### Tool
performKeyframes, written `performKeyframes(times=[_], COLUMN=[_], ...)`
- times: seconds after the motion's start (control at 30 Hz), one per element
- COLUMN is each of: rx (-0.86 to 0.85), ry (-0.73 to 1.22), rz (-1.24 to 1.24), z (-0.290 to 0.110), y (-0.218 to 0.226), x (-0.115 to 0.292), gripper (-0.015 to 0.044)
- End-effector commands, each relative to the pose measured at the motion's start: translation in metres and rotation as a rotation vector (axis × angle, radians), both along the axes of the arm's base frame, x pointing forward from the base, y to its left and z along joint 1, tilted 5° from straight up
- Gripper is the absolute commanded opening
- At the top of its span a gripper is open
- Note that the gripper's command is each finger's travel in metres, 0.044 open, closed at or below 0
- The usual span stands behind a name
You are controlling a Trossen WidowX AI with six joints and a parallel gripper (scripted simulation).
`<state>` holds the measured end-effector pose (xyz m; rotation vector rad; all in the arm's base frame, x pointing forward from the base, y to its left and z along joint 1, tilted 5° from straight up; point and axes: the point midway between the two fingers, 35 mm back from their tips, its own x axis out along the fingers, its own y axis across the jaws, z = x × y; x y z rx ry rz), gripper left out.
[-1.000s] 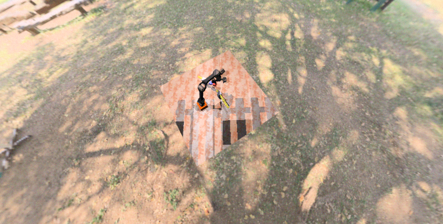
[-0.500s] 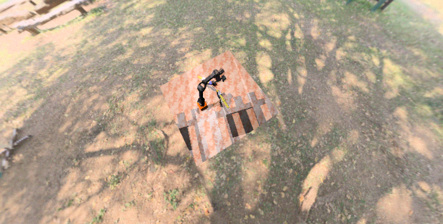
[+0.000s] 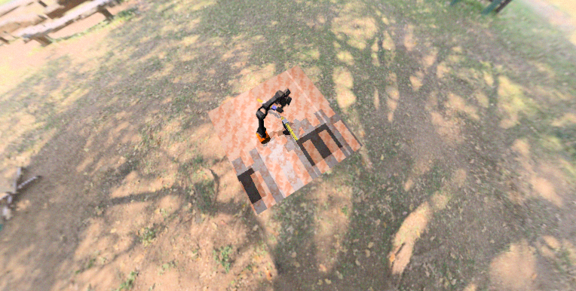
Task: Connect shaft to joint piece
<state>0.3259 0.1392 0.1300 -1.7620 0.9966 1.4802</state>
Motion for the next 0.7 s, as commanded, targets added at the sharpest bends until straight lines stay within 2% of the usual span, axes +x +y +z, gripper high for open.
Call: performKeyframes(times=[0.0, 0.17, 0.33, 0.67], rx=[-0.020, -0.041, -0.042, -0.042], ry=[0.009, 0.022, 0.022, 0.022], rz=[0.107, 0.240, 0.245, 0.244], z=[-0.002, -0.003, -0.005, -0.049], y=[0.000, 0.000, 0.000, 0.000], x=[0.000, -0.001, -0.001, -0.001], gripper=[0.0440, 0.0440, 0.0440, 0.0440])
